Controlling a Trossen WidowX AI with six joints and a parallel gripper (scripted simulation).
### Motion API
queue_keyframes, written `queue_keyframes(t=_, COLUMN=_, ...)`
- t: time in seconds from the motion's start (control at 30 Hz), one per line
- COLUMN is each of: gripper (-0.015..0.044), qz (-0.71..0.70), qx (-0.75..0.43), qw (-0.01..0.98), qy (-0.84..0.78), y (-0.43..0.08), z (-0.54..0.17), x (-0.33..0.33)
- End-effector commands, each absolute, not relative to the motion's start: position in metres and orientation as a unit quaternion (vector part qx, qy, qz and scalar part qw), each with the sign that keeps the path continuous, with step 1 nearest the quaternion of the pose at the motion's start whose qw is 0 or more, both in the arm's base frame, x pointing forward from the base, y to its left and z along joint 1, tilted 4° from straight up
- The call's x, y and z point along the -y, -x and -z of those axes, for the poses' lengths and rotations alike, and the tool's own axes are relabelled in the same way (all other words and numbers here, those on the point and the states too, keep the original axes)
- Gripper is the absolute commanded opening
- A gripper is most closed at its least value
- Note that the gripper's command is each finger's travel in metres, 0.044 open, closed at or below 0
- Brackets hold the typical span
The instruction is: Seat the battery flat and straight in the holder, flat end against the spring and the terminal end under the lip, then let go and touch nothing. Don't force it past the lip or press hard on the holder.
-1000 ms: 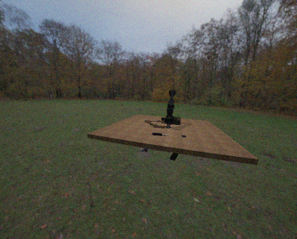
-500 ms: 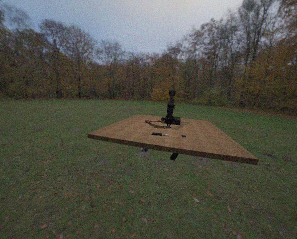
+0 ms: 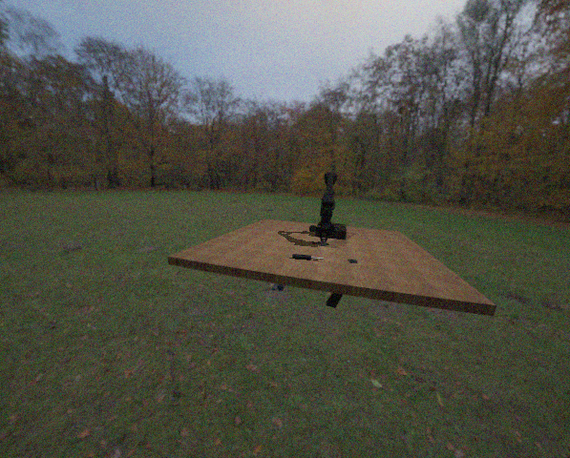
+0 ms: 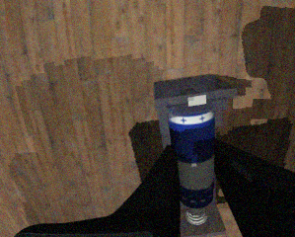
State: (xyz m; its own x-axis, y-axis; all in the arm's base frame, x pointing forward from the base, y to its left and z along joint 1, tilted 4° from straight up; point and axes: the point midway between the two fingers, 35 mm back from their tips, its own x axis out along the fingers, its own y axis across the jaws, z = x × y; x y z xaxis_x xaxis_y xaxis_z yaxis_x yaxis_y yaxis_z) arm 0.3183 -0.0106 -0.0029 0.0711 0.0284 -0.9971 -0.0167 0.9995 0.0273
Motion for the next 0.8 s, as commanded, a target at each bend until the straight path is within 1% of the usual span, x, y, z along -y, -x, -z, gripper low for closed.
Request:
queue_keyframes(t=0.0, gripper=0.0069, qz=-0.017, qx=-0.681, qw=0.732, qy=-0.003, y=-0.319, z=0.003, x=0.011)
queue_keyframes(t=0.13, gripper=0.0171, qz=-0.017, qx=-0.681, qw=0.732, qy=-0.003, y=-0.319, z=0.003, x=0.011)
queue_keyframes(t=0.67, gripper=0.0171, qz=-0.016, qx=-0.681, qw=0.732, qy=-0.005, y=-0.317, z=-0.012, x=0.011)
queue_keyframes(t=0.77, gripper=0.025, qz=-0.015, qx=-0.683, qw=0.73, qy=-0.005, y=-0.316, z=-0.027, x=0.012)
